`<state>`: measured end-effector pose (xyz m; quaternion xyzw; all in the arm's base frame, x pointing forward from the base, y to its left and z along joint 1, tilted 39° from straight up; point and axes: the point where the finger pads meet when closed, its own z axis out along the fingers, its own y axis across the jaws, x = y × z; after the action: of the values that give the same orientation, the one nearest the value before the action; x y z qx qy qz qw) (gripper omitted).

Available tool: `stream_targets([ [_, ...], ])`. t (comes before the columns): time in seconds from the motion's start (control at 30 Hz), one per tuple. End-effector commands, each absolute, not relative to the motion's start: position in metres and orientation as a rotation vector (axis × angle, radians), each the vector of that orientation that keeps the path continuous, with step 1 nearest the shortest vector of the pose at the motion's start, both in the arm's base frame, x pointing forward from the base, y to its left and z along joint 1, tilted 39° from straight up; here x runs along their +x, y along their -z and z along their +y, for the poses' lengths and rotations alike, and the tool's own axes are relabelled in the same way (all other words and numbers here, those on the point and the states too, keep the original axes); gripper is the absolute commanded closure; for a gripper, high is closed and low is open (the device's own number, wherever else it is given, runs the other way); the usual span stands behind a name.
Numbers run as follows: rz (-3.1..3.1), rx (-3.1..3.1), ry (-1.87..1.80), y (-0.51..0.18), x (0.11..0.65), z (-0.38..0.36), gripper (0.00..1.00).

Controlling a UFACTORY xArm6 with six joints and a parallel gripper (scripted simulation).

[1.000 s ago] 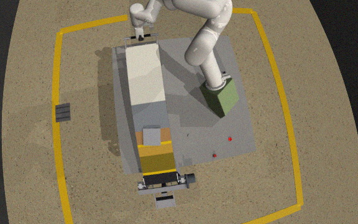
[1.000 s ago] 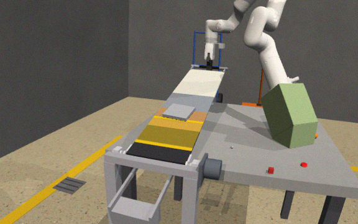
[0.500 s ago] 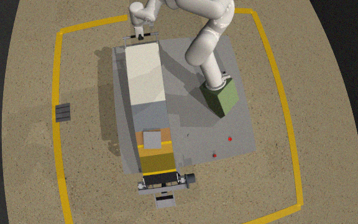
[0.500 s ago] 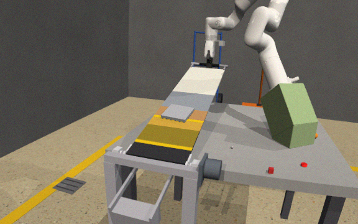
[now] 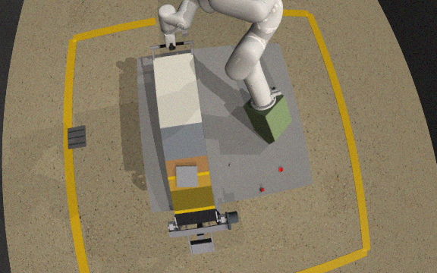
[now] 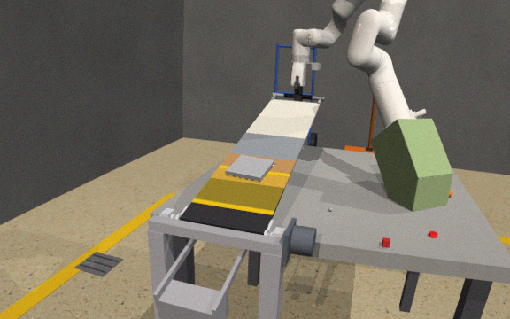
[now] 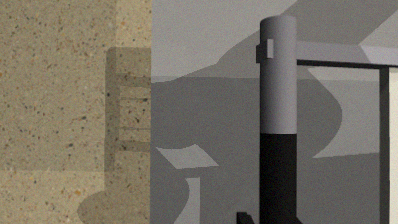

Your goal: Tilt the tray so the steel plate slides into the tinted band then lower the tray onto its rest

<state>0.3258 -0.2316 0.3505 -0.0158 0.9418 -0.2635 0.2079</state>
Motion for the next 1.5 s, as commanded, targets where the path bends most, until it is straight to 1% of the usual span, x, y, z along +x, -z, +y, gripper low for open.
stream_targets([
  [0.0, 2.617, -0.044, 0.736, -0.356, 0.324, -0.228, 1.0],
  [0.4, 2.617, -0.044, 0.736, -0.366, 0.318, -0.218, 1.0],
  [0.97, 2.617, -0.044, 0.736, -0.344, 0.331, -0.241, 1.0],
  [1.47, 2.617, -0.044, 0.736, -0.353, 0.326, -0.231, 1.0],
])
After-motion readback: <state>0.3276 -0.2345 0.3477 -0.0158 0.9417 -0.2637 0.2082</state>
